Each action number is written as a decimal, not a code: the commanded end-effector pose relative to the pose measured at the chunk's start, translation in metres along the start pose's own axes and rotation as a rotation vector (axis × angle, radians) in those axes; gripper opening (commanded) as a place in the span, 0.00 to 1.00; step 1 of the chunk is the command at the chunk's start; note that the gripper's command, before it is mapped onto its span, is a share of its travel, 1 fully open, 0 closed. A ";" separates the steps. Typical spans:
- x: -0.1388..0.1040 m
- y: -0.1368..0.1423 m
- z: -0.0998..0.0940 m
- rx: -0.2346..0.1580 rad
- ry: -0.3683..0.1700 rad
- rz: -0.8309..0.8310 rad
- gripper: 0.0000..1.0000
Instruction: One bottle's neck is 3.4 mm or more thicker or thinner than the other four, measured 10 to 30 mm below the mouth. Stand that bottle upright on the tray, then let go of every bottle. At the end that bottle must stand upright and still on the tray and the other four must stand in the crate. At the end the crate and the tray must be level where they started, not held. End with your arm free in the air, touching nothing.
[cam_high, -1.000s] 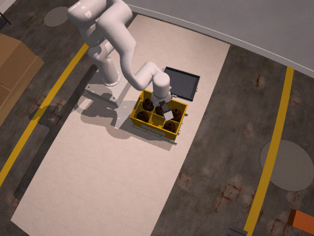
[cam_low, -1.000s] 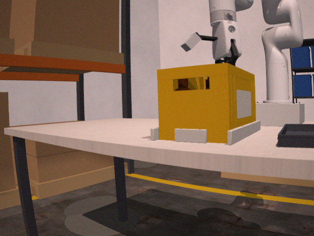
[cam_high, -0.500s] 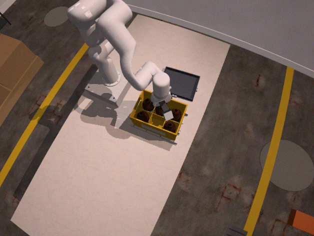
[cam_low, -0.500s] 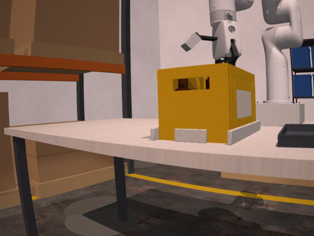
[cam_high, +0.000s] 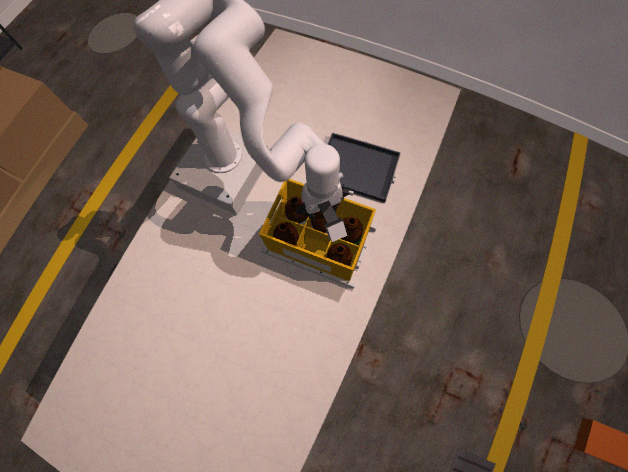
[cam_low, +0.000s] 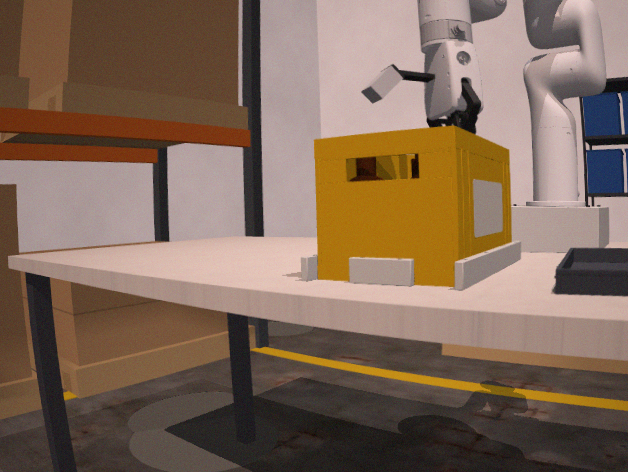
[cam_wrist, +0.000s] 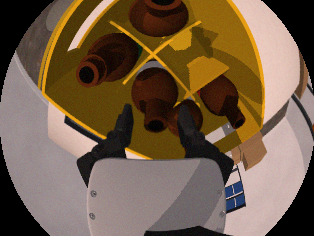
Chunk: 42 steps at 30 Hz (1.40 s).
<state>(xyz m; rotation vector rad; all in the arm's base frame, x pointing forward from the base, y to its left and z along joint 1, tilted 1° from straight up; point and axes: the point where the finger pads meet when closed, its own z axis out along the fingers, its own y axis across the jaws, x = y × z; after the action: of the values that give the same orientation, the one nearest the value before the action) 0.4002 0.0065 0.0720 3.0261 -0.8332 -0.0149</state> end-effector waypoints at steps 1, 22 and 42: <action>0.001 -0.001 -0.001 0.002 0.003 0.000 0.65; 0.001 -0.001 -0.002 0.002 0.003 0.000 0.65; 0.001 0.000 -0.041 0.002 0.003 0.000 0.65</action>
<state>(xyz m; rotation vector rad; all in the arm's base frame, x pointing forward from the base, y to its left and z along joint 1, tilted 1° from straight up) 0.4005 0.0056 0.1022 3.0263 -0.8333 -0.0142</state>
